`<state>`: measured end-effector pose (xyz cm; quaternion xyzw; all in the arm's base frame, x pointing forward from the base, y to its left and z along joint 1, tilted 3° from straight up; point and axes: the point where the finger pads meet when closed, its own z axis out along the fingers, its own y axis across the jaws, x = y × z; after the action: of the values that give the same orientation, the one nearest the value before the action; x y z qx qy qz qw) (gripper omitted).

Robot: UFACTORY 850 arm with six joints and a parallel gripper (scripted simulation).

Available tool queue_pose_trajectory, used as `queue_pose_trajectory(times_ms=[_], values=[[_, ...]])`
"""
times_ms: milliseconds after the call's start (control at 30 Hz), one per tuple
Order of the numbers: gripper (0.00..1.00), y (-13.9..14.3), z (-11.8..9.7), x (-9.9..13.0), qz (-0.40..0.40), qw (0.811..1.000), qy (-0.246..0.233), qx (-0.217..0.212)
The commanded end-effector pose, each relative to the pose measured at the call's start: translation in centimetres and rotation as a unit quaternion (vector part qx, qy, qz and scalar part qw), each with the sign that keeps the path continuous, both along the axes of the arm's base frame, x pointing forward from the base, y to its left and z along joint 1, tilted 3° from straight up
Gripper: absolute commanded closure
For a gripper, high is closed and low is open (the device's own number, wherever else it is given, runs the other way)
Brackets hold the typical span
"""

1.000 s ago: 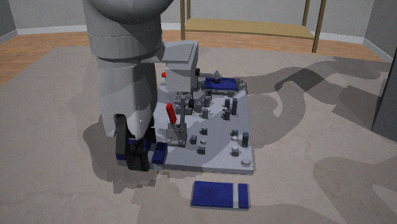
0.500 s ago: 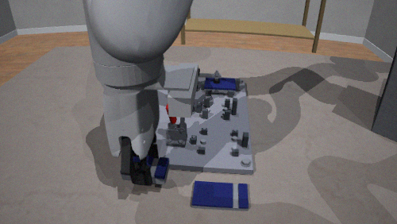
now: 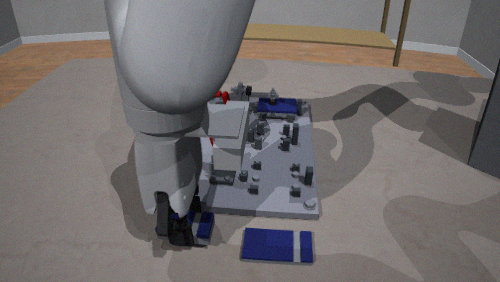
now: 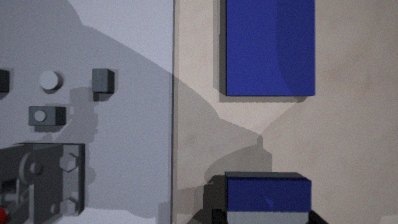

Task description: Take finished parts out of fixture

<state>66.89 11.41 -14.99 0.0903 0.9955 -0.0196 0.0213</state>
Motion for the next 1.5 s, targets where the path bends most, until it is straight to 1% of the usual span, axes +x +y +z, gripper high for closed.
queue_pose_trajectory(times_ms=[0,1467], values=[[1.0,0.02,-0.24,0.18,0.0,1.0,-0.001,0.0],[1.0,0.01,-0.61,0.19,0.0,1.0,-0.001,0.0]])
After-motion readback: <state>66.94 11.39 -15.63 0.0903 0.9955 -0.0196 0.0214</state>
